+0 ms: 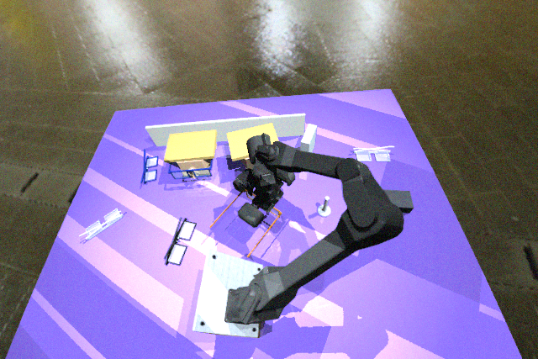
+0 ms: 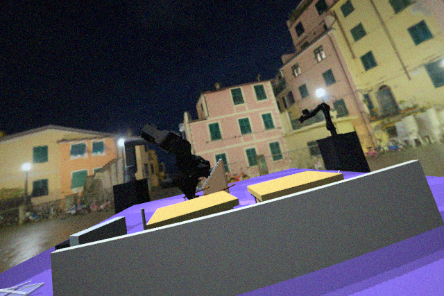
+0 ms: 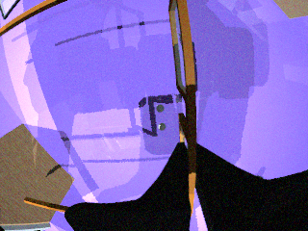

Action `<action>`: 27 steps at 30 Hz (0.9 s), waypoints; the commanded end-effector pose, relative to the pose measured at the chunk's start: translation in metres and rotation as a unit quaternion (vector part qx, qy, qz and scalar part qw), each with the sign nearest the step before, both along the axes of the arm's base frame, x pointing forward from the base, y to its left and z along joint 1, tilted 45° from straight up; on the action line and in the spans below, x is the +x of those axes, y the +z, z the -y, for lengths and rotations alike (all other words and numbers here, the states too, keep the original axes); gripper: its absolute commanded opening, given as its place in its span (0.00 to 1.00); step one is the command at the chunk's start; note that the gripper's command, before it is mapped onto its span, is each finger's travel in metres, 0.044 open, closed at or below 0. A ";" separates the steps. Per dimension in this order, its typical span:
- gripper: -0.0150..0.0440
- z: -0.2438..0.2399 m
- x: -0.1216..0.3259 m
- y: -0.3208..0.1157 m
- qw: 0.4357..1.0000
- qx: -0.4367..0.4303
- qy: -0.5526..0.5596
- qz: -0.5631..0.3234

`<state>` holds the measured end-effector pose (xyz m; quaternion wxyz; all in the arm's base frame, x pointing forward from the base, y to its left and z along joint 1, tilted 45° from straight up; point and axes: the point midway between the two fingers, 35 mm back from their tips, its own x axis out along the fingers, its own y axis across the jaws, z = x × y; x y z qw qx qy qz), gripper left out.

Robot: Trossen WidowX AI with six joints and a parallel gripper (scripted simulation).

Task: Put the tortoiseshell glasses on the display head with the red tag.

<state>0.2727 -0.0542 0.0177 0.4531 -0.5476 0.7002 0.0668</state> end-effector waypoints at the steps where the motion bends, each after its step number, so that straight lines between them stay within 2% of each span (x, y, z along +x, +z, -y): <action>1: 0.25 -0.015 0.001 0.014 1.000 0.003 -0.001 0.002; 7: 0.25 -0.037 -0.001 0.039 1.000 -0.001 -0.001 0.001; 12: 0.25 -0.035 0.000 0.035 1.000 -0.003 -0.009 0.013; 27: 0.25 -0.039 -0.004 0.033 0.968 0.001 -0.176 0.180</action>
